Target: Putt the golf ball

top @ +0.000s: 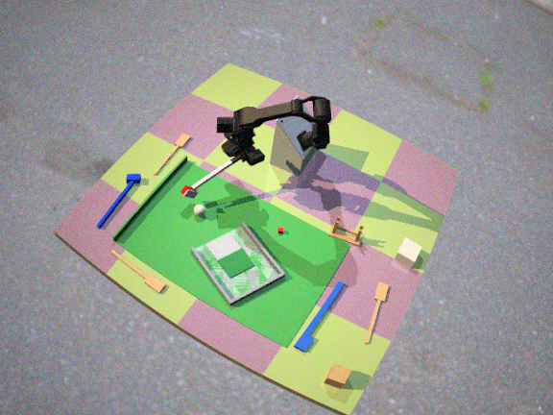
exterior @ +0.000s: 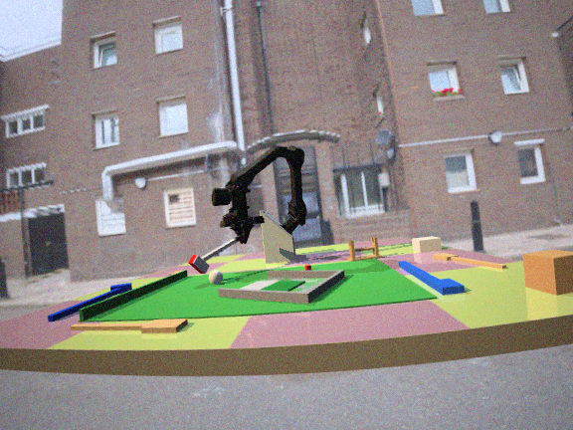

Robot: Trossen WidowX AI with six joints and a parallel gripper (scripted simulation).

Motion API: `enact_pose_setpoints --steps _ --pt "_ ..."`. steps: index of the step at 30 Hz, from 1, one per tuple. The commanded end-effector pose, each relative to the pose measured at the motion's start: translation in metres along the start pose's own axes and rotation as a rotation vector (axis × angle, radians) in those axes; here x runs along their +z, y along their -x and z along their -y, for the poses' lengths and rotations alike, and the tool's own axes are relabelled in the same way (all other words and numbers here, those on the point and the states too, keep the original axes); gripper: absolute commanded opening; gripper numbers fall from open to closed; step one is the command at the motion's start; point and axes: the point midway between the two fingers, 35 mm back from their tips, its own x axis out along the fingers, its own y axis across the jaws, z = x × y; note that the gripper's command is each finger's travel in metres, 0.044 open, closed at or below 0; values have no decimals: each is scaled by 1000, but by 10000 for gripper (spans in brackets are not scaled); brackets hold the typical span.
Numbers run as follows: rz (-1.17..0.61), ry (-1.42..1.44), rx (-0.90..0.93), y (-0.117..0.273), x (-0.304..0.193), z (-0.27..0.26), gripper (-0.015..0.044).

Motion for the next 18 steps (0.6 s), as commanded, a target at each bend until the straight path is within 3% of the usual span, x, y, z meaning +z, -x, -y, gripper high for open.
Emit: enact_pose_setpoints --steps 1,18 --pt "5 -5 7 -7 1 -1 0" --pt "-2 0 1 -26 0 -1 0"
